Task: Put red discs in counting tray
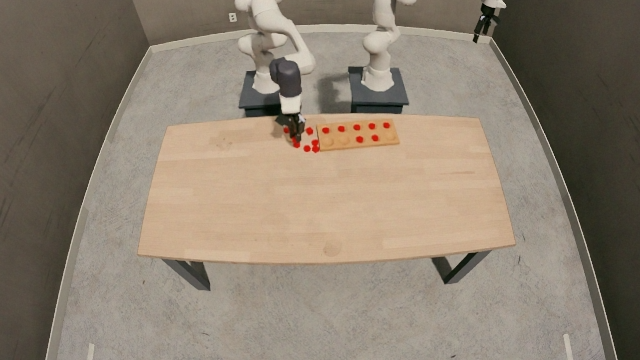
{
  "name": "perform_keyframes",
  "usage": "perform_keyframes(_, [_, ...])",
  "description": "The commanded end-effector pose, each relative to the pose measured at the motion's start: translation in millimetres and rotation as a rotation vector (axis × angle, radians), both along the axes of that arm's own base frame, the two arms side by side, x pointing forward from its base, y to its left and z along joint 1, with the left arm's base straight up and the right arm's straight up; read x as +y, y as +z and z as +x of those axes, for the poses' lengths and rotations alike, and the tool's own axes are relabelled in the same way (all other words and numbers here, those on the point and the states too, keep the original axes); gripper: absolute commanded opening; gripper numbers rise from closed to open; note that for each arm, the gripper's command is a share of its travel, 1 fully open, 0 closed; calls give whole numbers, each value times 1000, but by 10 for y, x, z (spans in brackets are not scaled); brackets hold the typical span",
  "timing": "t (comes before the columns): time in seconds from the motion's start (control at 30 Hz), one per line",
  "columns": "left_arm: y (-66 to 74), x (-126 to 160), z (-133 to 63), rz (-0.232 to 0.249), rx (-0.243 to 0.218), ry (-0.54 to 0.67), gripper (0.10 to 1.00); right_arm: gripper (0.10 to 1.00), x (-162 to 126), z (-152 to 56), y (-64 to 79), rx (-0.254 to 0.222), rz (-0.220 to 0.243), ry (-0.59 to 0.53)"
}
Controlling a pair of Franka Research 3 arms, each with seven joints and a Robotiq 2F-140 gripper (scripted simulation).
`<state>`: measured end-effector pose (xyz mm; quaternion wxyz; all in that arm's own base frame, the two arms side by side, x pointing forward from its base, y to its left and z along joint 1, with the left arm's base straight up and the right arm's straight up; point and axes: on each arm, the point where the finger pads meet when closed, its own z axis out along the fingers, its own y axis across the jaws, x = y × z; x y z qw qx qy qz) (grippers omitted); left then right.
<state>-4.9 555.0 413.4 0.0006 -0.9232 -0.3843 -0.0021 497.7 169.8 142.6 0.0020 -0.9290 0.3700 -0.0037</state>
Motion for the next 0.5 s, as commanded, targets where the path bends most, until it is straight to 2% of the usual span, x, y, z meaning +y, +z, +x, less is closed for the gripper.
perform_keyframes(0.0, [-4,-5,-15,-3,3,8,1000,99,141,12,1,11,-9,-17])
perform_keyframes(0.2, [-4,-5,-15,-3,3,8,1000,99,679,107,48,12,-15,2])
perform_keyframes(0.43, [-4,-5,-15,-3,3,8,1000,99,1502,143,99,10,-20,22])
perform_keyframes(0.47, [-4,-5,-15,-3,3,8,1000,99,1502,143,99,10,-20,22])
